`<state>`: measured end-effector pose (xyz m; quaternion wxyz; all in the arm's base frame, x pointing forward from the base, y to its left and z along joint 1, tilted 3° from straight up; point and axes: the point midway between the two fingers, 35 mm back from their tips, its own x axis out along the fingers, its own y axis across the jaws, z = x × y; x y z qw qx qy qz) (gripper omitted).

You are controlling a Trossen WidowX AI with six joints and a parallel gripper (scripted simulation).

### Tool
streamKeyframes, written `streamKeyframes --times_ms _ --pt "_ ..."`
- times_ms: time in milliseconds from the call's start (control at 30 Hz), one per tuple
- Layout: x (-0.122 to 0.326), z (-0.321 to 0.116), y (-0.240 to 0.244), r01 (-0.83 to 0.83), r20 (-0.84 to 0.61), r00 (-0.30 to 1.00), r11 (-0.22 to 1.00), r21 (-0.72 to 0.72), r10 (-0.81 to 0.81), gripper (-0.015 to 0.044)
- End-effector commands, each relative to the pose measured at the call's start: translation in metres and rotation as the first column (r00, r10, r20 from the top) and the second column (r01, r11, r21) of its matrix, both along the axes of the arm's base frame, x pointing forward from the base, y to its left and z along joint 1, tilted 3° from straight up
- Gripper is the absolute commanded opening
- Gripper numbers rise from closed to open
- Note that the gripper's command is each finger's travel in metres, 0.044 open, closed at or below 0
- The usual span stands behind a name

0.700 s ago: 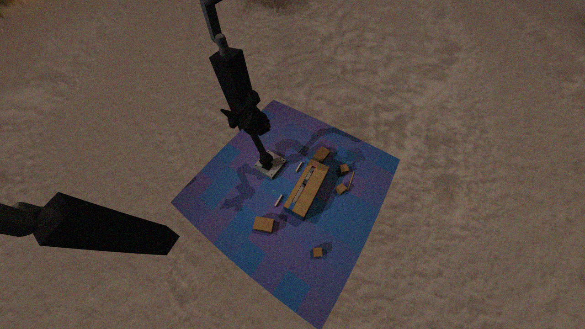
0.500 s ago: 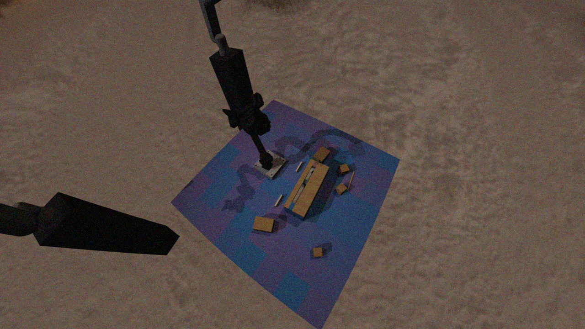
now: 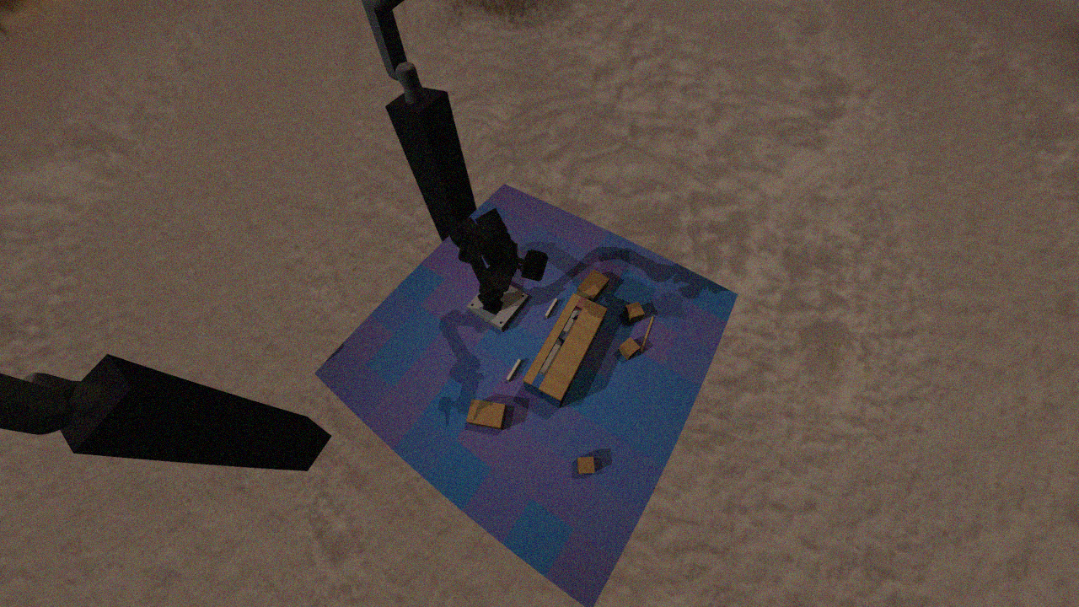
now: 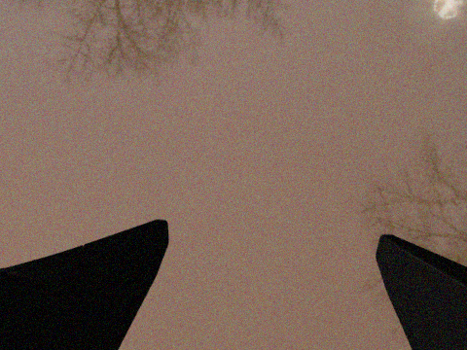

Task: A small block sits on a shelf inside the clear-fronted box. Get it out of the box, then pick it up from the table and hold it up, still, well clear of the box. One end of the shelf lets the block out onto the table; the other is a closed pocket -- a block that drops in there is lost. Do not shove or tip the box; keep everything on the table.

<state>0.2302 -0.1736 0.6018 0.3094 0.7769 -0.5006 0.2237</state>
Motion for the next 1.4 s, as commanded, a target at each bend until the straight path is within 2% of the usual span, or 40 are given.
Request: streamKeyframes --times_ms 0,167,333,467,633,833,1033,1233,1367 --pt "0.062 -0.048 -0.014 0.007 -0.361 0.932 1.000 -0.008 -0.010 0.0400" --pt "0.105 -0.101 -0.020 -0.024 -0.633 0.774 1.000 -0.013 0.010 0.0400" --pt "0.136 -0.163 -0.021 -0.089 -0.843 0.536 0.996 0.001 0.049 0.0400" --pt "0.151 -0.215 -0.017 -0.158 -0.946 0.313 0.987 0.038 0.086 0.0400" --pt "0.157 -0.280 -0.005 -0.253 -0.991 0.017 0.960 0.121 0.130 0.0400" --pt "0.145 -0.351 0.019 -0.360 -0.931 -0.330 0.891 0.278 0.157 0.0400" --pt "0.115 -0.408 0.051 -0.408 -0.766 -0.621 0.766 0.497 0.167 0.0400" --pt "0.072 -0.444 0.087 -0.361 -0.529 -0.834 0.570 0.738 0.157 0.0400" --pt "0.047 -0.451 0.108 -0.296 -0.391 -0.909 0.437 0.849 0.143 0.0400"
